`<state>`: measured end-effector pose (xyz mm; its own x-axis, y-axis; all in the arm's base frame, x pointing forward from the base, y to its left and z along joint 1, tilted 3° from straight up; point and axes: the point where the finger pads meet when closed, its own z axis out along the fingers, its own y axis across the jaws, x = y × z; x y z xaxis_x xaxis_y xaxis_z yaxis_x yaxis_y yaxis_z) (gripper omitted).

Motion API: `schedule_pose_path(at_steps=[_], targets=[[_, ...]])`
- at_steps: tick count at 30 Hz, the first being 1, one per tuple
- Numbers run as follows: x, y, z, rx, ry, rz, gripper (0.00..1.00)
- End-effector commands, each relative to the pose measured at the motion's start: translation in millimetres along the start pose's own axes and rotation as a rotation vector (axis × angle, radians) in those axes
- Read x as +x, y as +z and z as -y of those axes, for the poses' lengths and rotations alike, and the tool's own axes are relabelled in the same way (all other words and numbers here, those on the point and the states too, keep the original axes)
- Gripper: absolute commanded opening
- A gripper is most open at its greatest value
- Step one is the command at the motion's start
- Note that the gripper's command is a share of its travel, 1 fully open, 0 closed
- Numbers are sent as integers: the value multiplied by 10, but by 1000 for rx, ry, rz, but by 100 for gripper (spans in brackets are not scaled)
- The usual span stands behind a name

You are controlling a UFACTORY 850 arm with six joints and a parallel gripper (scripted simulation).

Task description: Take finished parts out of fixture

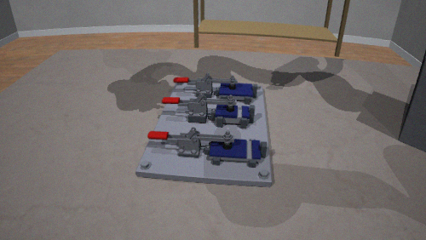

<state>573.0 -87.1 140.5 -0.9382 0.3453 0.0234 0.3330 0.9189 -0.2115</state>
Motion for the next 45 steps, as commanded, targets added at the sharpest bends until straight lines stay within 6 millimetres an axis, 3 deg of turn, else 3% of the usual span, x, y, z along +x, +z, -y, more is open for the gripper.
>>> schedule_pose_path(at_steps=[1,18,19,22,32,45], targets=[[-8,-11,0,-1,0,2,100],[-3,-2,-12,-2,-1,3,100],[27,50,-78,-11,-10,8,100],[293,414,-538,-90,-86,52,100],[787,907,-1140,-173,-159,98,100],[796,913,-1148,-174,-160,99,100]])
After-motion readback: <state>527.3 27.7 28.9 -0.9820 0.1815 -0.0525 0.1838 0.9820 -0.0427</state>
